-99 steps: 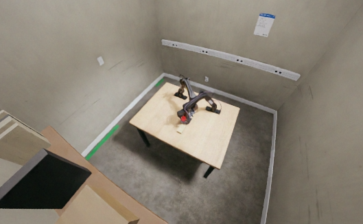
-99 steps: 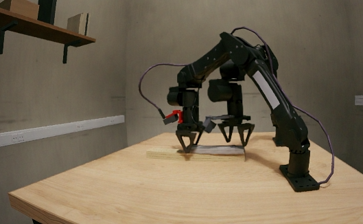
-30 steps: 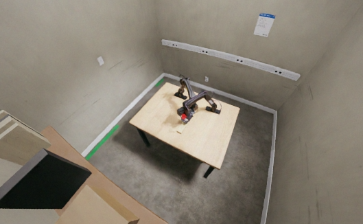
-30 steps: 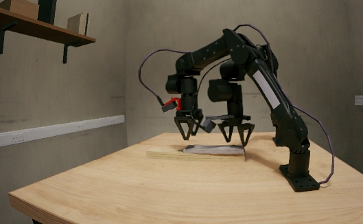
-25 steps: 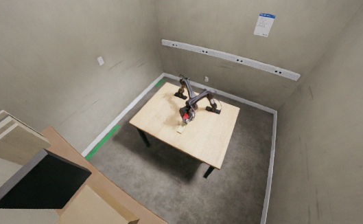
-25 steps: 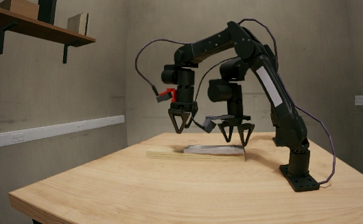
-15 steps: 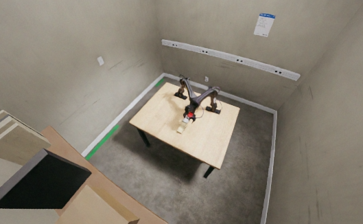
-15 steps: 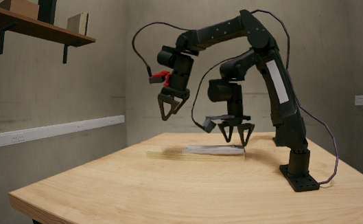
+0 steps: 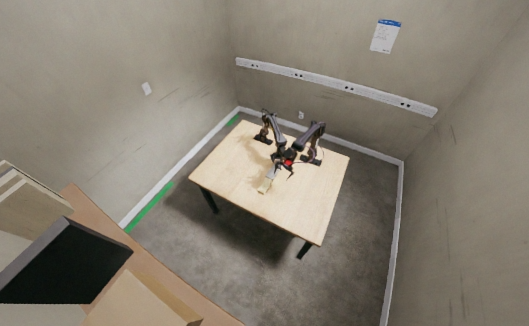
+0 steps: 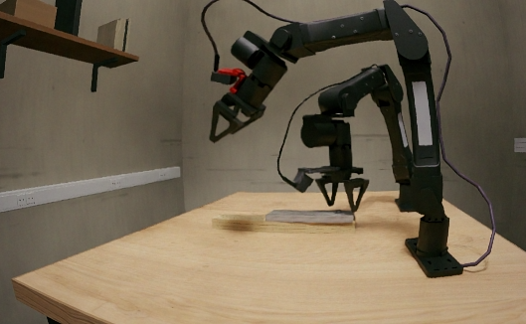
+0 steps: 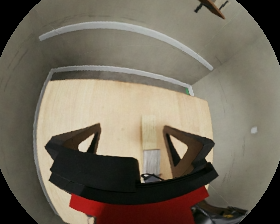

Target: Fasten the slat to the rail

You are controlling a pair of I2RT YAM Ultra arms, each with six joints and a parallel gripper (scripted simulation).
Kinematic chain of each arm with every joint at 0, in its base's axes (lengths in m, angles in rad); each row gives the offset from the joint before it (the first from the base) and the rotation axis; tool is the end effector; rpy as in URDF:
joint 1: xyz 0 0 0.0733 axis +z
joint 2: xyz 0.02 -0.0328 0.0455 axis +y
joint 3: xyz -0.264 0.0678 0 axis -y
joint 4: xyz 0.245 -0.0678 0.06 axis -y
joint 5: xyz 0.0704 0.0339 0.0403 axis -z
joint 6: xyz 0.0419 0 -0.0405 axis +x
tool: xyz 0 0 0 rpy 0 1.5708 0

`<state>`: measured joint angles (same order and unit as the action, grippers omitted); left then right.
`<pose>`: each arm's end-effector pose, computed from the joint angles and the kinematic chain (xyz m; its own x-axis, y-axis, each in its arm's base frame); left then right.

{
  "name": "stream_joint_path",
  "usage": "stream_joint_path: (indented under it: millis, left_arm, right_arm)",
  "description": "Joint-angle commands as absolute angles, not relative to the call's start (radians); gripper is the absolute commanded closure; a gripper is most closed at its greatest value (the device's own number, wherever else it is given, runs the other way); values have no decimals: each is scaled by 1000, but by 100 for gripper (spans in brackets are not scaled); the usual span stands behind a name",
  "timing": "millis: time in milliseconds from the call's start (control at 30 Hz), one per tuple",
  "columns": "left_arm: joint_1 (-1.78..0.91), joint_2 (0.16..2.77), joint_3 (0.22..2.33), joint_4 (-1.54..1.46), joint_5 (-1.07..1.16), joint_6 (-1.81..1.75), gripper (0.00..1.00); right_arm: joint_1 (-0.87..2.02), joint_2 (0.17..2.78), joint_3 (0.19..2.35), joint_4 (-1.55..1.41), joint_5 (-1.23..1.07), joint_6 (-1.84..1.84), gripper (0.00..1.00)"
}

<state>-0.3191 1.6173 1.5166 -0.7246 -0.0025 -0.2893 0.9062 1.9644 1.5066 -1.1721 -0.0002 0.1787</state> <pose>0.3404 -0.1112 0.3349 -0.7577 -0.0501 -0.6507 0.1001 0.9763 -0.1918 0.2216 0.2846 0.1961 -0.7458 -0.6637 0.0582 -0.6652 0.7466 -0.0103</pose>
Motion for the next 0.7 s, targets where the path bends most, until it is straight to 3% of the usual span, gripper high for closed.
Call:
stream_joint_path:
  millis: [0,667]
  left_arm:
    - [-280,1524,1463,-596,-13,-234,0]
    - [-77,1162,1165,-168,-13,-56,0]
  right_arm:
    - [906,1958,1511,-1168,0,179,0]
    - [906,1958,1511,-1168,0,179,0]
